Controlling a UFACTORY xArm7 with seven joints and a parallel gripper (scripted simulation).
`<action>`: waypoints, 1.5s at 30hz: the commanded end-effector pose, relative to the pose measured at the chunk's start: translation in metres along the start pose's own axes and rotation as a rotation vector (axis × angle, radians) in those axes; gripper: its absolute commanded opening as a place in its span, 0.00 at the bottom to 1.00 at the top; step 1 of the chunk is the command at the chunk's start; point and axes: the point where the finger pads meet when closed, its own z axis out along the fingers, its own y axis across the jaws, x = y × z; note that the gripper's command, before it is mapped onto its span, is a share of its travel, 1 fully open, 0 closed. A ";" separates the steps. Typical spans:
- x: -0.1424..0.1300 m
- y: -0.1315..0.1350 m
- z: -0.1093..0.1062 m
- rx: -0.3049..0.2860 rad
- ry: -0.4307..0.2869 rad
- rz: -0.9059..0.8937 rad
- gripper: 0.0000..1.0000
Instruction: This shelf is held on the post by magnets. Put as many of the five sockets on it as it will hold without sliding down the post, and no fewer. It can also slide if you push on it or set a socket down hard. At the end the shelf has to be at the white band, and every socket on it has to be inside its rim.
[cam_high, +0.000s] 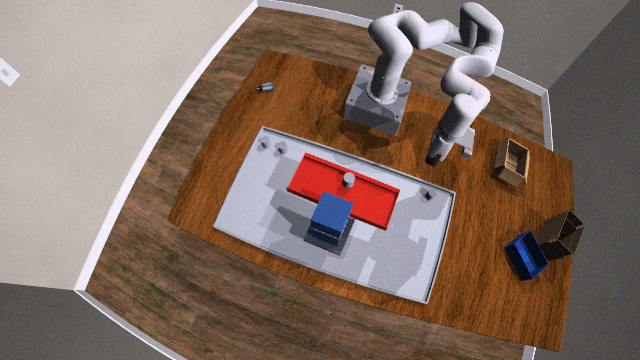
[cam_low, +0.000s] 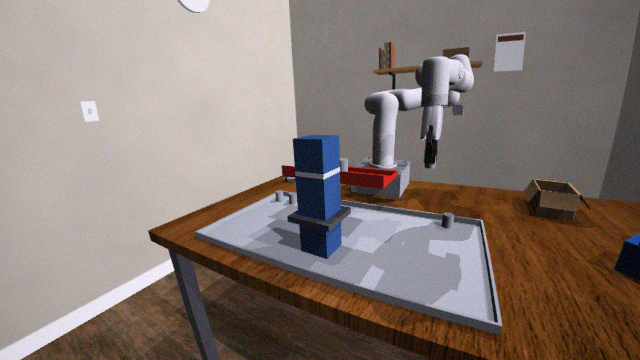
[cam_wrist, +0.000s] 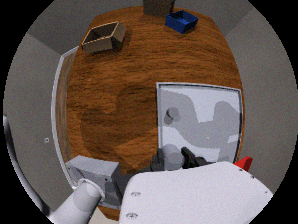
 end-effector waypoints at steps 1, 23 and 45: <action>0.001 -0.005 -0.017 -0.003 0.003 -0.001 0.00; 0.001 -0.026 -0.073 -0.003 0.003 -0.001 0.00; -0.008 -0.020 -0.077 -0.004 0.004 -0.001 0.00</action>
